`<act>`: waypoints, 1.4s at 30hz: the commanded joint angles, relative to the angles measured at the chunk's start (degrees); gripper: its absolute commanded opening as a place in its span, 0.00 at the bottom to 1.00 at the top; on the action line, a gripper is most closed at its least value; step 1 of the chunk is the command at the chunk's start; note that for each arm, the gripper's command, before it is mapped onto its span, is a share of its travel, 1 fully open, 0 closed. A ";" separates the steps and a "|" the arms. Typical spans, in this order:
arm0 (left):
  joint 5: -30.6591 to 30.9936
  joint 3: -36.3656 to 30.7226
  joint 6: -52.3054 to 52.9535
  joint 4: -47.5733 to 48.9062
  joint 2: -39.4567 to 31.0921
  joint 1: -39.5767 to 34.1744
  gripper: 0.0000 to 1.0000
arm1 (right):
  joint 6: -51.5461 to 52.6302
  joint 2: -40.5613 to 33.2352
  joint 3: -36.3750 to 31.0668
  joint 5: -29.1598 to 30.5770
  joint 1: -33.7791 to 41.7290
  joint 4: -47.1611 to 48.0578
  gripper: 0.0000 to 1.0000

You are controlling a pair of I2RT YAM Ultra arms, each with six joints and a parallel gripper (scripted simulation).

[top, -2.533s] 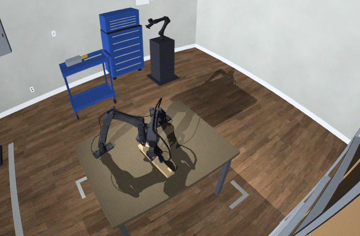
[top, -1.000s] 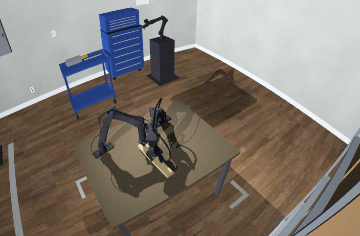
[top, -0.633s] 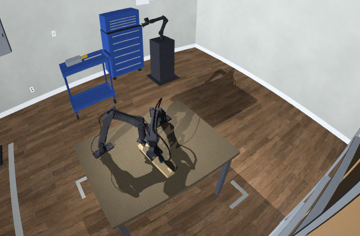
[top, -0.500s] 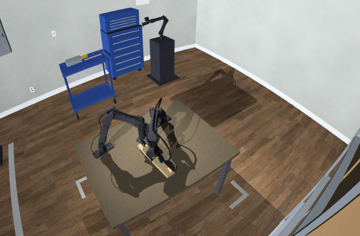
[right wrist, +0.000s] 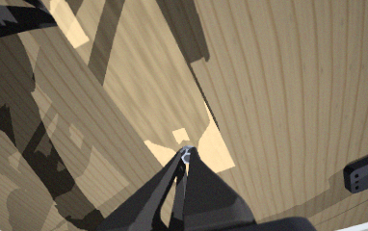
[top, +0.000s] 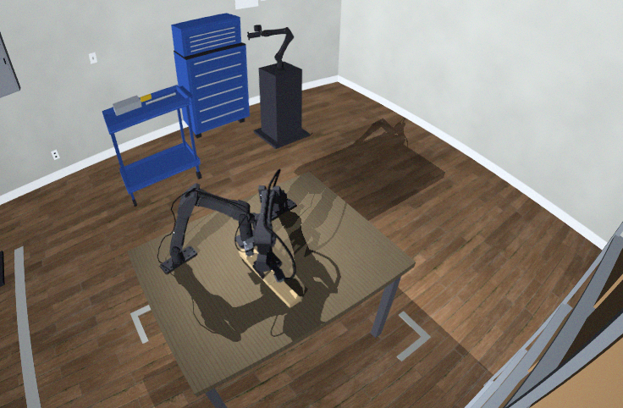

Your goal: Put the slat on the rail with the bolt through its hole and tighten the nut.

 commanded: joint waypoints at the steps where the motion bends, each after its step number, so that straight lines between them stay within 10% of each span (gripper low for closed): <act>1: 0.06 0.38 -0.01 -0.04 -0.54 -0.01 0.72 | 10.08 0.85 -0.39 -0.48 -0.25 1.70 0.12; 20: 0.06 0.38 -0.01 -0.04 -0.54 -0.01 0.72 | 47.36 0.92 -0.33 -0.47 -0.24 1.64 0.12; 42: 0.06 0.38 -0.01 -0.04 -0.54 -0.01 0.72 | 48.48 0.80 -0.50 -0.22 -0.12 1.82 0.12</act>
